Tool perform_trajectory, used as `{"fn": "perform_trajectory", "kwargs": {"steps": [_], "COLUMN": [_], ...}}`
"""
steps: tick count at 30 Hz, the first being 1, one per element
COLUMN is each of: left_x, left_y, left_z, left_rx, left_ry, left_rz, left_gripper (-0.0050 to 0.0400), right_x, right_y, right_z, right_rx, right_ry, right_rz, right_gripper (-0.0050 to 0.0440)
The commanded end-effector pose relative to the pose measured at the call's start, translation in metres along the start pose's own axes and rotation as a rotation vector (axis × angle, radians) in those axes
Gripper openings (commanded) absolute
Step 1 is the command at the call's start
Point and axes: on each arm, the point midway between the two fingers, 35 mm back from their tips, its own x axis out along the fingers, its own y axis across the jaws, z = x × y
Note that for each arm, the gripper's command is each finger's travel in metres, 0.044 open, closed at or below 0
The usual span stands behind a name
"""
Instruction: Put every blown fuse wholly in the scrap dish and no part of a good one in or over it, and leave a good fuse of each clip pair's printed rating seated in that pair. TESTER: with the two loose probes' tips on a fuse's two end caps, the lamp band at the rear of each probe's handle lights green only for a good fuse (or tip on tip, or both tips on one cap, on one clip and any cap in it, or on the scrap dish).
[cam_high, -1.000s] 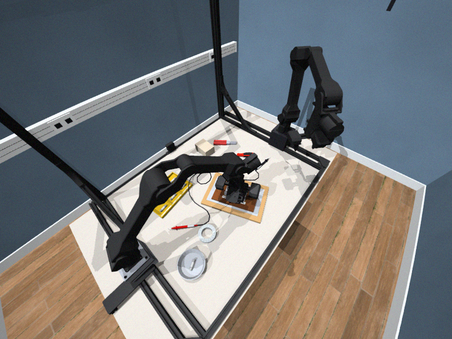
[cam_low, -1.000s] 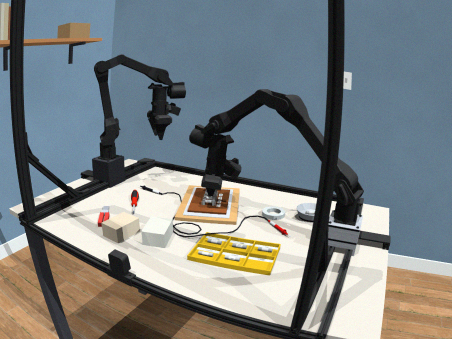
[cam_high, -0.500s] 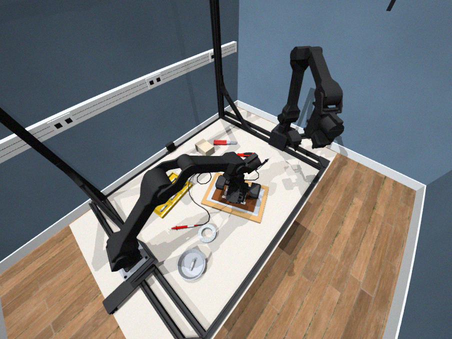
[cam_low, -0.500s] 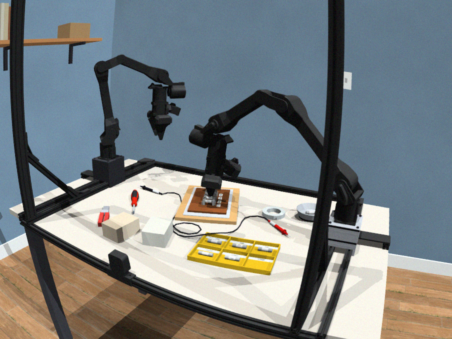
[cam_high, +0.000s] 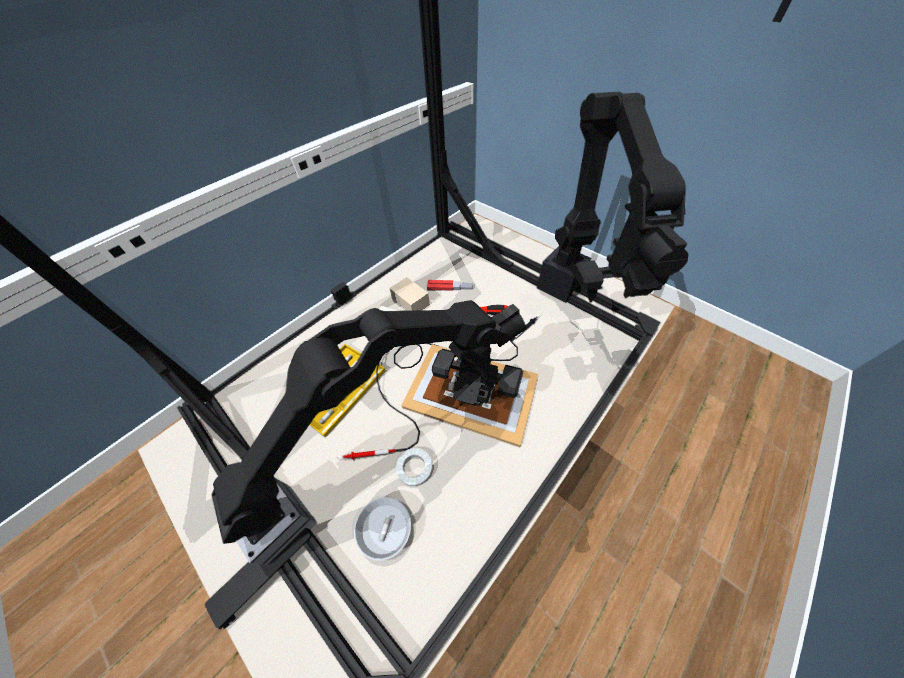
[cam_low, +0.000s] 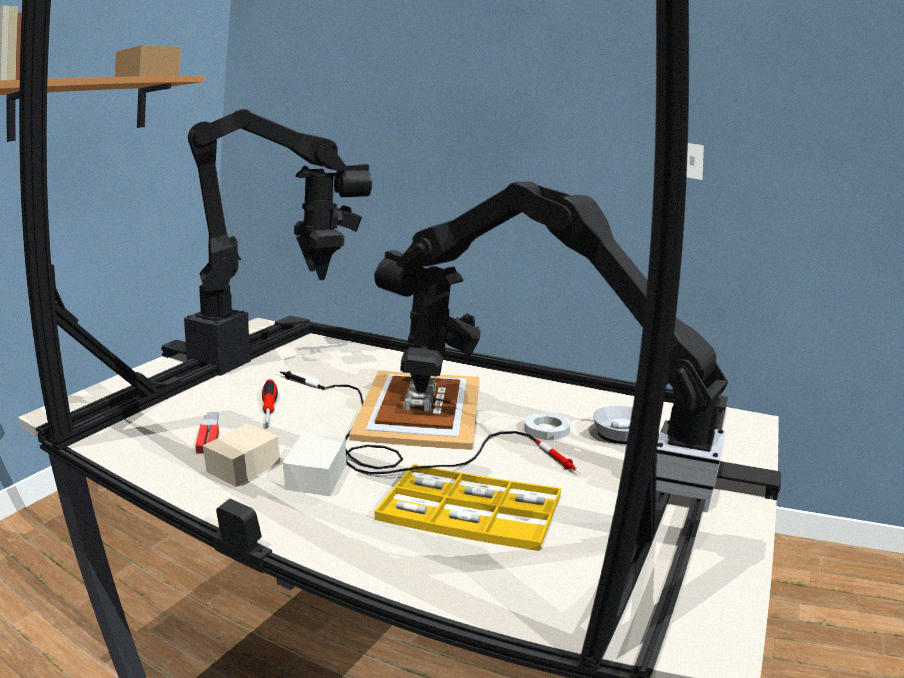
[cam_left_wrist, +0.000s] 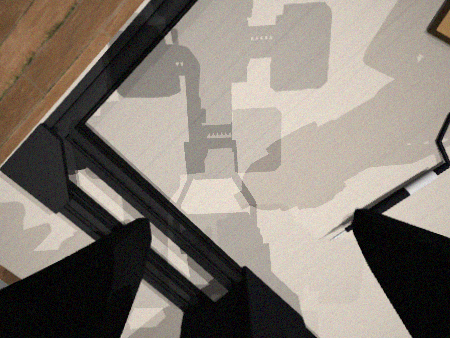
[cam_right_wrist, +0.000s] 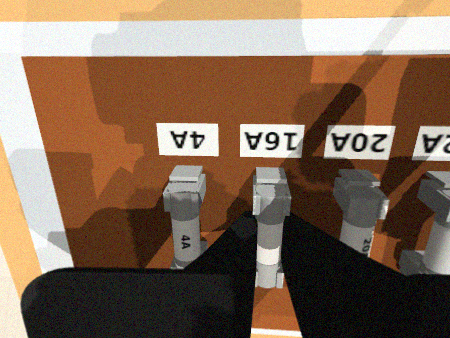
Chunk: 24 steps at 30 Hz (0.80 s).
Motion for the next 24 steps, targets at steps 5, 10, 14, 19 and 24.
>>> {"fn": "perform_trajectory", "kwargs": {"steps": [5,10,14,19,24], "left_x": [-0.006,-0.006,-0.006,-0.006,-0.006], "left_y": [0.000,0.000,0.000,0.000,0.000], "left_z": [0.004,0.004,0.004,0.004,0.004], "left_rx": [0.000,0.000,0.000,0.000,0.000], "left_ry": [-0.023,-0.023,-0.023,-0.023,-0.023], "left_rz": [0.000,0.000,0.000,0.000,0.000], "left_gripper": [0.0400,0.0400,0.0400,0.0400,0.0400], "right_x": [0.013,0.007,0.002,-0.005,-0.005], "right_y": [-0.002,-0.001,0.000,0.001,0.001], "right_z": [0.007,0.003,0.000,0.000,0.000], "right_rx": [0.005,0.003,0.002,0.002,0.002], "right_ry": [-0.056,-0.056,-0.056,-0.046,-0.046], "right_rz": [-0.022,-0.022,-0.022,-0.020,-0.020], "right_gripper": [-0.0050,-0.0050,-0.0050,-0.0050,-0.0050]}}
